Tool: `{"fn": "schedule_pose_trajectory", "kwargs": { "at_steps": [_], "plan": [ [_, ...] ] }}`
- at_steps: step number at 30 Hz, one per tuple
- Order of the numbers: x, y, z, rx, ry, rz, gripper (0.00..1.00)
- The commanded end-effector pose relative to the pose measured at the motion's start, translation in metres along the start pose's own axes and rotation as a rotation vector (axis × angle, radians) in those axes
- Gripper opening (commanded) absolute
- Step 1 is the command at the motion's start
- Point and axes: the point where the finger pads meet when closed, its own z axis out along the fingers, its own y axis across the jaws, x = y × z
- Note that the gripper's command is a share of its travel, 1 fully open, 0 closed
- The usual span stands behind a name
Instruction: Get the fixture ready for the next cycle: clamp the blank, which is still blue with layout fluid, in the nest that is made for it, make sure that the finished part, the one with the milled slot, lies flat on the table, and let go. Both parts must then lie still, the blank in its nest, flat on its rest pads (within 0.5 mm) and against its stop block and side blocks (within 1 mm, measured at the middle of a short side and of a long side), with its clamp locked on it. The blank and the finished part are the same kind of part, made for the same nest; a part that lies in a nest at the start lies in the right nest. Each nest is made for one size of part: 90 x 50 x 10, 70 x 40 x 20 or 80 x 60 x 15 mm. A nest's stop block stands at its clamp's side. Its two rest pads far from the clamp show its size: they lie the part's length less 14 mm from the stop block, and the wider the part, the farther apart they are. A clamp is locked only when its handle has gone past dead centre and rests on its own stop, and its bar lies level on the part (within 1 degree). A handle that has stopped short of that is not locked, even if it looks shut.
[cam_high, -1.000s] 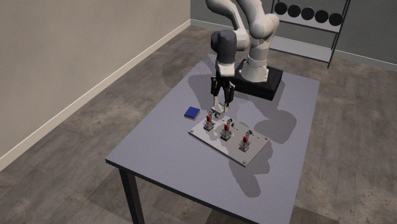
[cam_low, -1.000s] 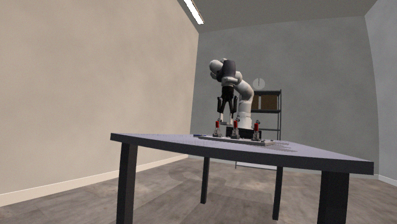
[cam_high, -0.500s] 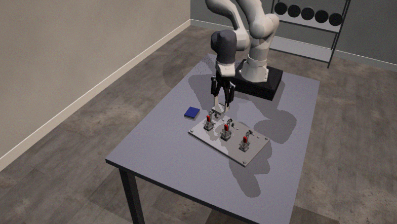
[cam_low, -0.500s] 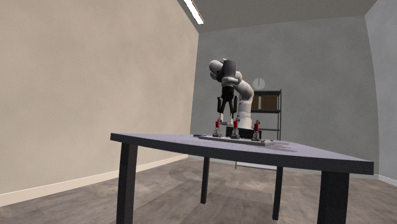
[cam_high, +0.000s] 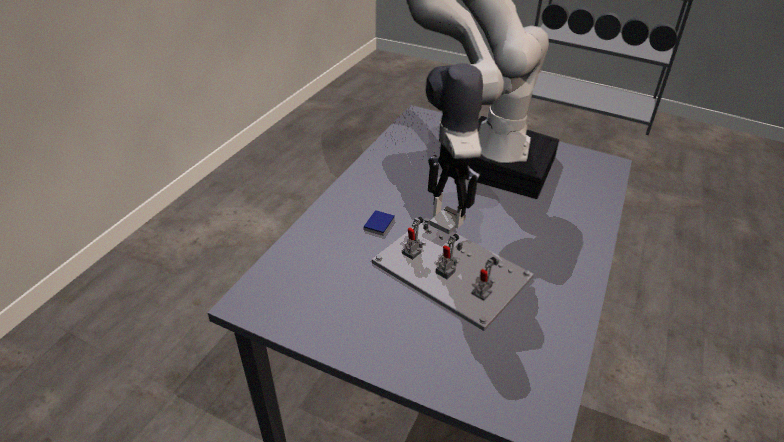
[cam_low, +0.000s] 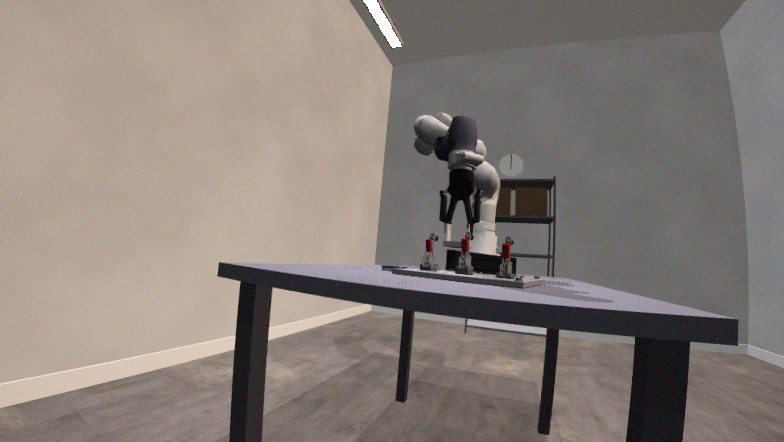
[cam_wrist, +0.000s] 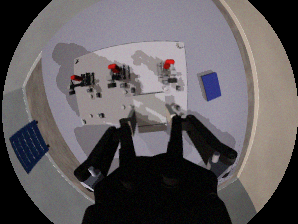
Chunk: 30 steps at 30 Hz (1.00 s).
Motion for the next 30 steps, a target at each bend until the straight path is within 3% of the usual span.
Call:
{"fn": "schedule_pose_trajectory", "kwargs": {
  "at_steps": [1, 3, 5, 20, 22, 30],
  "plan": [
    [0.003, -0.026, -0.001, 0.004, 0.003, 0.037, 0.00],
    [0.005, -0.044, -0.001, 0.004, 0.003, 0.037, 0.00],
    [0.005, -0.044, -0.001, 0.004, 0.003, 0.037, 0.00],
    [0.019, -0.201, -0.002, 0.004, 0.003, 0.037, 0.00],
    [0.019, -0.201, -0.002, 0.004, 0.003, 0.037, 0.00],
    [0.025, -0.266, -0.003, 0.004, 0.003, 0.037, 0.00]
  ]
}}
